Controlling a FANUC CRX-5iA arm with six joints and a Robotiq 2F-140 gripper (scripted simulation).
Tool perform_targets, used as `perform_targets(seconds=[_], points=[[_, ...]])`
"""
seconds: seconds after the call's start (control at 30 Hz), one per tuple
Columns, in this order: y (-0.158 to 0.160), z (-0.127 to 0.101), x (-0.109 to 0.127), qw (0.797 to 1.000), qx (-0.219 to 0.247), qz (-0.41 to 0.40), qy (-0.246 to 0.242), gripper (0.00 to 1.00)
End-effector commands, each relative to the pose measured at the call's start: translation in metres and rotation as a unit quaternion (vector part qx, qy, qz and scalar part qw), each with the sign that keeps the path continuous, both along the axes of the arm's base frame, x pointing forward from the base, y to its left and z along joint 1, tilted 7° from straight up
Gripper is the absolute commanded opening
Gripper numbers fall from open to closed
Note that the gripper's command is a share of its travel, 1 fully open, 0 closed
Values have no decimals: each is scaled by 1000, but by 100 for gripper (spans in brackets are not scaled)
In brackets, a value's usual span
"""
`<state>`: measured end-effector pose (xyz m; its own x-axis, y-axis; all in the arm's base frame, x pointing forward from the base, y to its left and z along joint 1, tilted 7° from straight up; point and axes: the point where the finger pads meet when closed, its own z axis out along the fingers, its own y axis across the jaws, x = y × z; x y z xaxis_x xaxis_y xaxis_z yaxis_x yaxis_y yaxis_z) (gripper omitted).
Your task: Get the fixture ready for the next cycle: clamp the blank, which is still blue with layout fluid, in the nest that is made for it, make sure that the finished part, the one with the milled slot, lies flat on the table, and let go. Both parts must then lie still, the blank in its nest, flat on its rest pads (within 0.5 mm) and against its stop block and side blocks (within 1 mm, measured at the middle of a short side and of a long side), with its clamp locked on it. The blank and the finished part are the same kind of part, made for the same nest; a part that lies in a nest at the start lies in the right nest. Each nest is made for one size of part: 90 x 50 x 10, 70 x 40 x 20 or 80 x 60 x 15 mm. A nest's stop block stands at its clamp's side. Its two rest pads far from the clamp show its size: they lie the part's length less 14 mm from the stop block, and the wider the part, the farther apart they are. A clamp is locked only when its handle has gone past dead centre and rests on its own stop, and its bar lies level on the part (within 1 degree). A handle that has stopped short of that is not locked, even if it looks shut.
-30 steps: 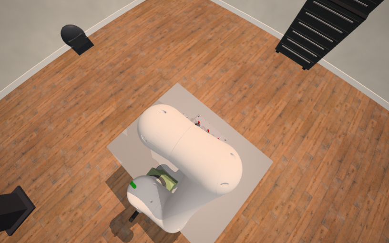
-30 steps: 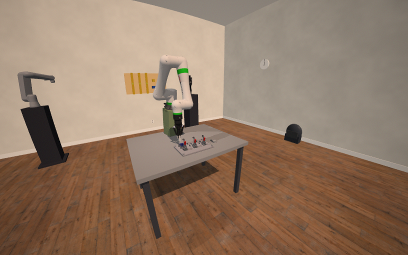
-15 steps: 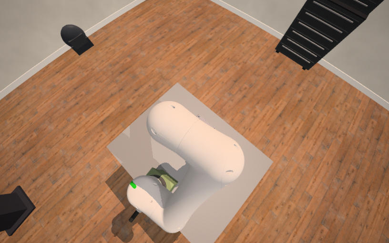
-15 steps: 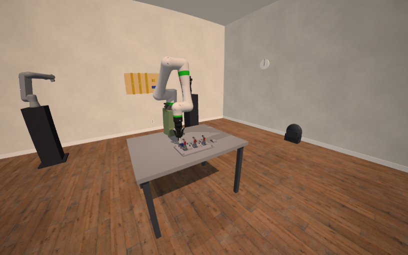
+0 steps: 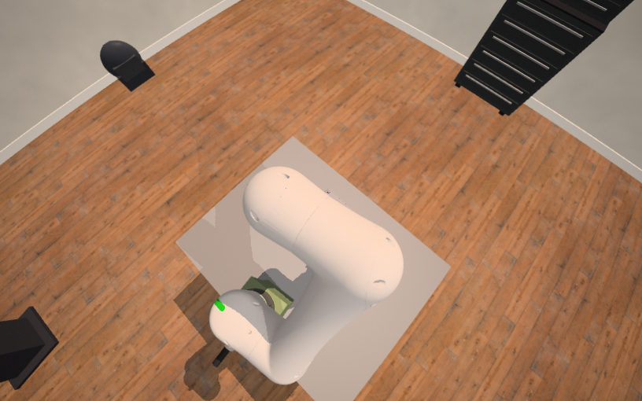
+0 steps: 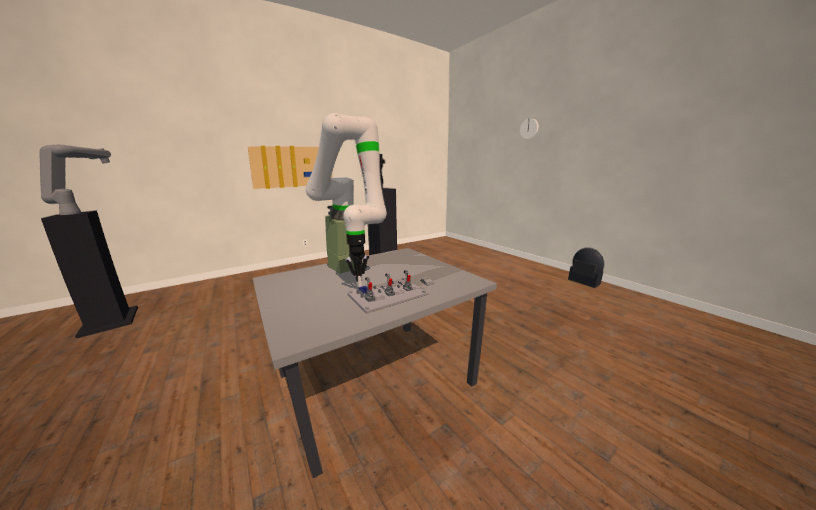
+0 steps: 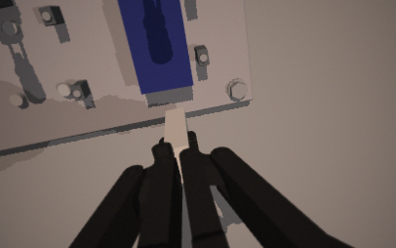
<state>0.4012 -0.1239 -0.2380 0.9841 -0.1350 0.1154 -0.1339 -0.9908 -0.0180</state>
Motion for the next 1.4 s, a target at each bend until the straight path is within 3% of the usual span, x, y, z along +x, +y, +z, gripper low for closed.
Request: perform_targets(seconds=[0.0,1.37], points=[[0,-1,0,1000,0,0,0,0],[-1,-3,5,1000,0,0,0,0]])
